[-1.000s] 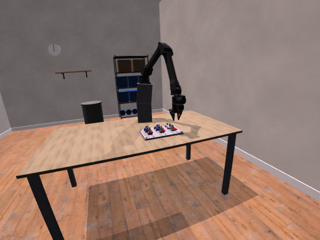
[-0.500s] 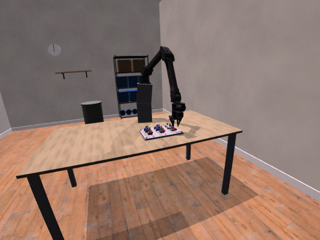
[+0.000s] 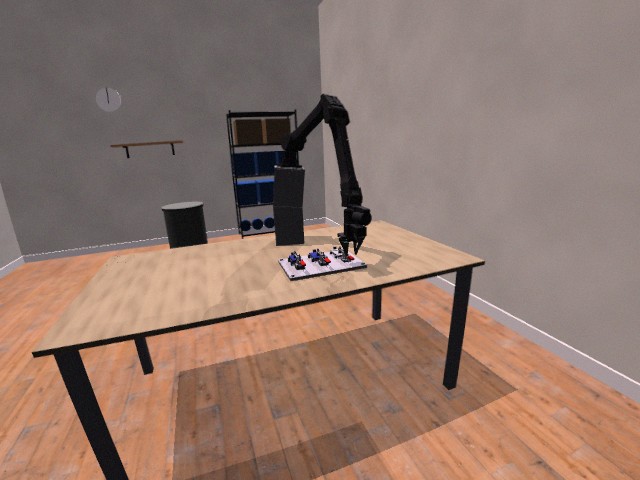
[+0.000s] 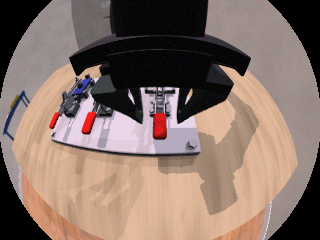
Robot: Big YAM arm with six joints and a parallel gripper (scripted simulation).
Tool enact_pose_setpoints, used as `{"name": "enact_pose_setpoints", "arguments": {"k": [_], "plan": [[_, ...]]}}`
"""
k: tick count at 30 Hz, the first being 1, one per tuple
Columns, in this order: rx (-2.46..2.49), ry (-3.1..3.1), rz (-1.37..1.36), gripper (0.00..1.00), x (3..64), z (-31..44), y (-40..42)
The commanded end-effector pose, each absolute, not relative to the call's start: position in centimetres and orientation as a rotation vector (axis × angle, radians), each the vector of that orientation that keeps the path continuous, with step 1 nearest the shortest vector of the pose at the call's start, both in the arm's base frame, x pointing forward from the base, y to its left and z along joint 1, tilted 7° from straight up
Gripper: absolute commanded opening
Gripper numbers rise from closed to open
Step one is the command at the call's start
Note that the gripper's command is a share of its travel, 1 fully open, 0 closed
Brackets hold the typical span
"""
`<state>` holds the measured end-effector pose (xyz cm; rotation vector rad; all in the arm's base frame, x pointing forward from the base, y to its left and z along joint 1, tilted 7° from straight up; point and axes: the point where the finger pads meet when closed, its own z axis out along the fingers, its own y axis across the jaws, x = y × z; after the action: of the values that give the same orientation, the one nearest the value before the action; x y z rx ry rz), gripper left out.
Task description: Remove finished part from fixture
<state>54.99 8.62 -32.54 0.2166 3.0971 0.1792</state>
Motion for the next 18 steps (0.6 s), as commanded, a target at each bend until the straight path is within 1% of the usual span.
{"name": "enact_pose_setpoints", "arguments": {"k": [1, 18], "plan": [[0.219, 3.097, 0.179, 0.45, 55.14, -33.31, 9.25], [0.218, 3.098, 0.174, 0.45, 55.27, -33.25, 9.31]]}}
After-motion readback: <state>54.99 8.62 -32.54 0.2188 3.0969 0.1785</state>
